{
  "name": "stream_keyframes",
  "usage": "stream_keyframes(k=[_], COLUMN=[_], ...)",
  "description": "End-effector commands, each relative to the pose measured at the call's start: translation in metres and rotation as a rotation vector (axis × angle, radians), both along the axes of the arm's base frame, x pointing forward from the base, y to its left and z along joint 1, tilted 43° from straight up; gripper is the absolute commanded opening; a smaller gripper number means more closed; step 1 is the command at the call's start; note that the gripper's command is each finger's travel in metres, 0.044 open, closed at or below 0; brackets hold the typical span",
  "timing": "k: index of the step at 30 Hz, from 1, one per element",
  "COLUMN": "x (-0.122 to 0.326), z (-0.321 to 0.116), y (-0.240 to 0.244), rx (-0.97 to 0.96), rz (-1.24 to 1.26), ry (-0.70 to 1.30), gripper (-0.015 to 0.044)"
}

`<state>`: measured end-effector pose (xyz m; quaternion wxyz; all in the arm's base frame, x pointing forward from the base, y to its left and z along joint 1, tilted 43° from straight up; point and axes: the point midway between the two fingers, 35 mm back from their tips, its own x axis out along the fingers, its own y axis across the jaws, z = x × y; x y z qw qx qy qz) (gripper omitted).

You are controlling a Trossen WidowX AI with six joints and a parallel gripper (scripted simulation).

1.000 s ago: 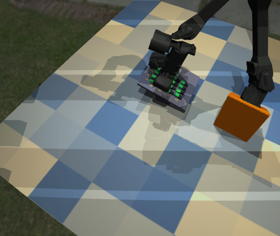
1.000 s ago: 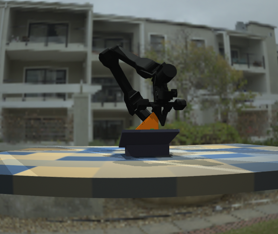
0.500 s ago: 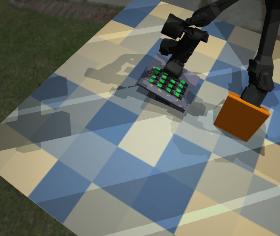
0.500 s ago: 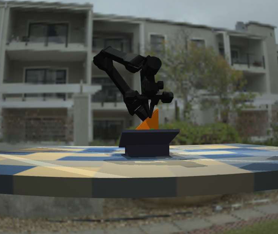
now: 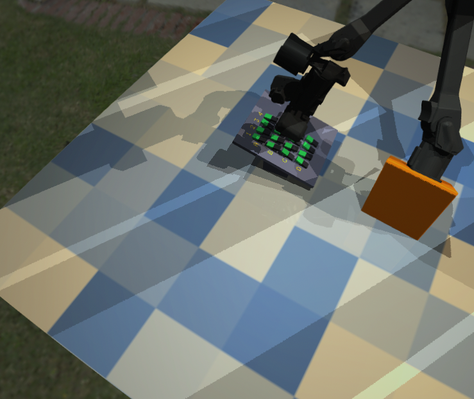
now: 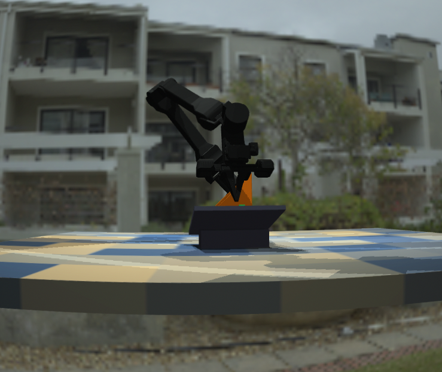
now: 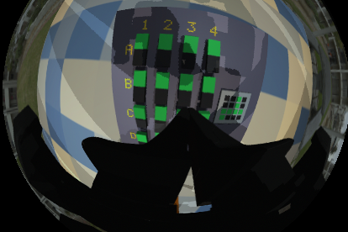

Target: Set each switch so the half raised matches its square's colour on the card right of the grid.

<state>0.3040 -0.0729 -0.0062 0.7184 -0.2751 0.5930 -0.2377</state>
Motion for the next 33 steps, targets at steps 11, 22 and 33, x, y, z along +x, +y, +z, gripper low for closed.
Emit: stream_keyframes(k=[11, 22, 33], x=[0.001, 0.002, 0.002], z=[-0.013, -0.020, -0.020], y=[-0.012, -0.019, -0.019], rx=[-0.001, -0.001, -0.001], rz=[0.002, 0.002, 0.002], ry=[0.003, 0.003, 0.003], gripper=[0.0000, 0.0000, 0.0000])
